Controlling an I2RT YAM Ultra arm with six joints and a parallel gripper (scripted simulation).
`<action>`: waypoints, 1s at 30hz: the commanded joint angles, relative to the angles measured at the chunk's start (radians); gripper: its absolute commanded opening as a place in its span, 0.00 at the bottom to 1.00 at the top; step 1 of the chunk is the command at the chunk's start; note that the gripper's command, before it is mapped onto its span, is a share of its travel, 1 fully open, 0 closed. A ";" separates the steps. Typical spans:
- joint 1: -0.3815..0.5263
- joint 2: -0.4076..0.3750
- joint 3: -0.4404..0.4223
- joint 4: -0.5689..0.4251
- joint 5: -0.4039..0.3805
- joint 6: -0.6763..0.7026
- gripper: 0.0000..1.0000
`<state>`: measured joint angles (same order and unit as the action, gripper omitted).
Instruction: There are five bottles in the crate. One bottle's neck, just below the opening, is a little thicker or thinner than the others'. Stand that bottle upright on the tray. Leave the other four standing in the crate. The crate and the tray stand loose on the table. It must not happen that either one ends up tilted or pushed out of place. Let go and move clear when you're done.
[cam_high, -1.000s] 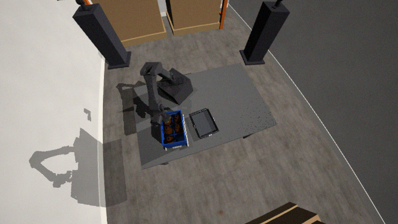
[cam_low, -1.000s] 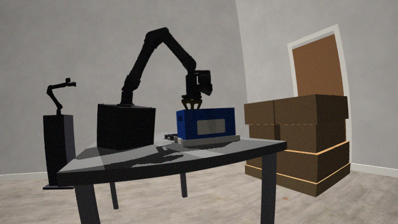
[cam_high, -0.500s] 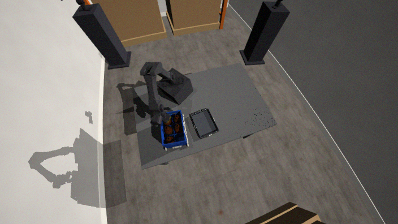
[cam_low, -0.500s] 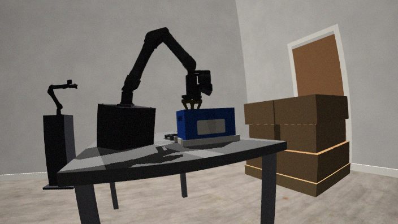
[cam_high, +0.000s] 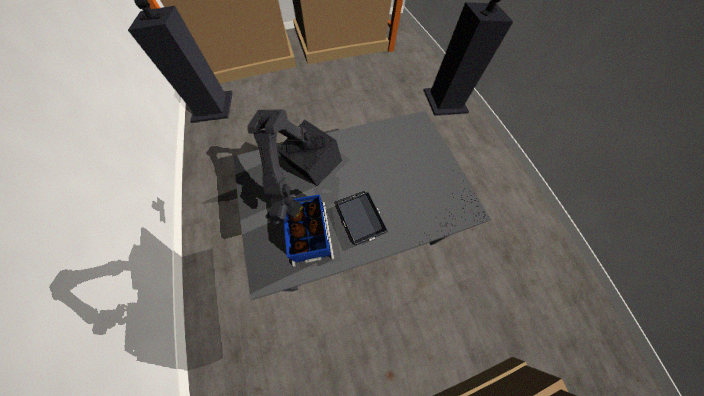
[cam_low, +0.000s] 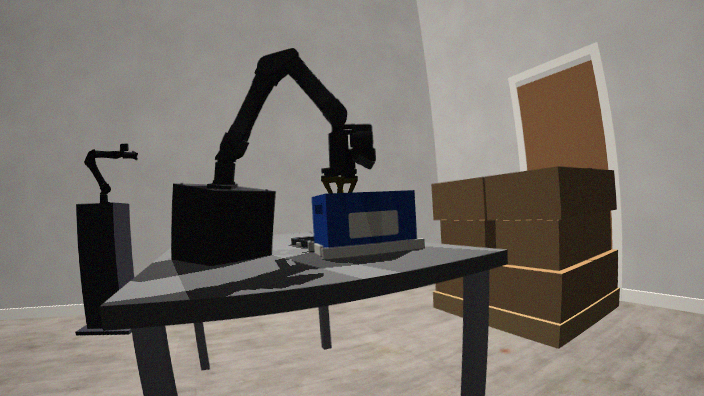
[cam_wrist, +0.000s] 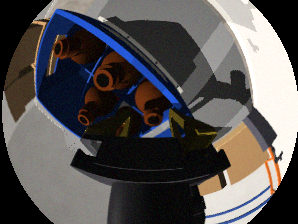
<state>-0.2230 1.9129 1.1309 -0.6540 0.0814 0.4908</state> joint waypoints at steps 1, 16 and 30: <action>-0.006 -0.013 -0.007 0.021 0.017 -0.004 0.61; 0.015 -0.077 0.048 -0.079 0.017 0.009 0.61; 0.026 -0.159 0.122 -0.234 0.019 0.022 0.61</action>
<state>-0.2111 1.7962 1.2045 -0.8276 0.0921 0.5034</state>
